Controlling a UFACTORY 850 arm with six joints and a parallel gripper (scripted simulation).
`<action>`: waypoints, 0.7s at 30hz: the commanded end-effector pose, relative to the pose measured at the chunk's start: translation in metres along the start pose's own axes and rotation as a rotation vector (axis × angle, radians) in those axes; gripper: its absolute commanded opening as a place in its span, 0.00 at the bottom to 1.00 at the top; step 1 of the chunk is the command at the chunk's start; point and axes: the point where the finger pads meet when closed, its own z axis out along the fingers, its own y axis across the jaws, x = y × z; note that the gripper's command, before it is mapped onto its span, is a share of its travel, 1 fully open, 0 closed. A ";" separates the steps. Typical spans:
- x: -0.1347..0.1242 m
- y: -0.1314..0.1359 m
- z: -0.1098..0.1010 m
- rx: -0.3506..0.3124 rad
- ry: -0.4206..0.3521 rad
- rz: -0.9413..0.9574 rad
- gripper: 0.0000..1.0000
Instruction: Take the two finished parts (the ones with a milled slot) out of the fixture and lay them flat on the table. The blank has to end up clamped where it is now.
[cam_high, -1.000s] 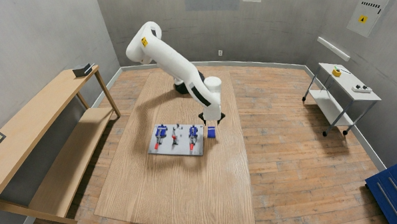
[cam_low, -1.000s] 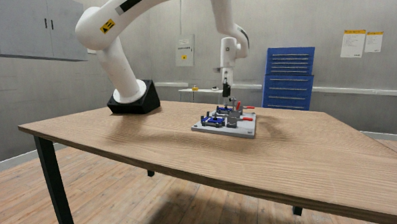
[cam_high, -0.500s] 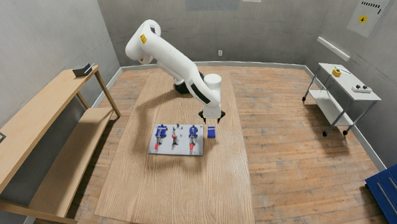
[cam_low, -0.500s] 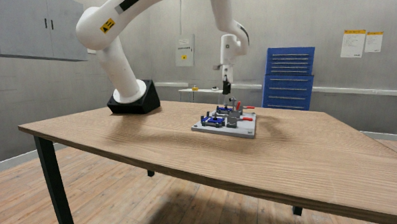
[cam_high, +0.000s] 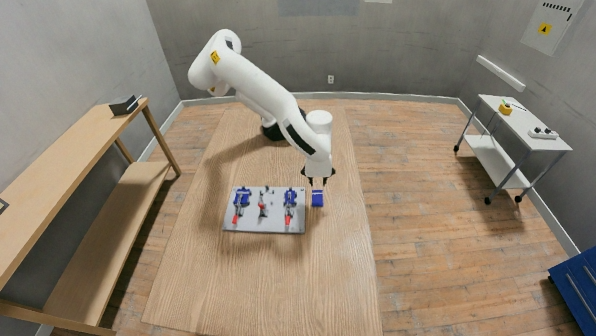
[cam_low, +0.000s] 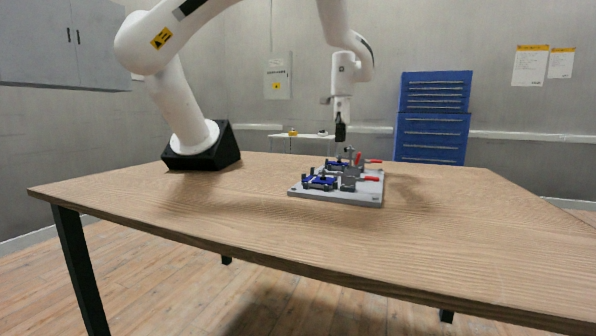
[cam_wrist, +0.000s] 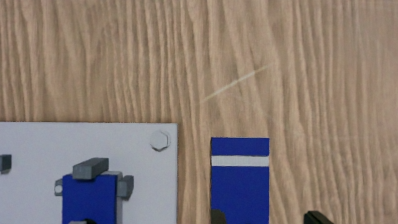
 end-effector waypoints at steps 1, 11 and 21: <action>-0.001 0.000 -0.010 -0.002 -0.002 0.001 0.48; -0.001 0.000 -0.049 -0.002 -0.002 0.001 0.48; -0.001 0.000 -0.088 -0.002 -0.002 0.001 0.48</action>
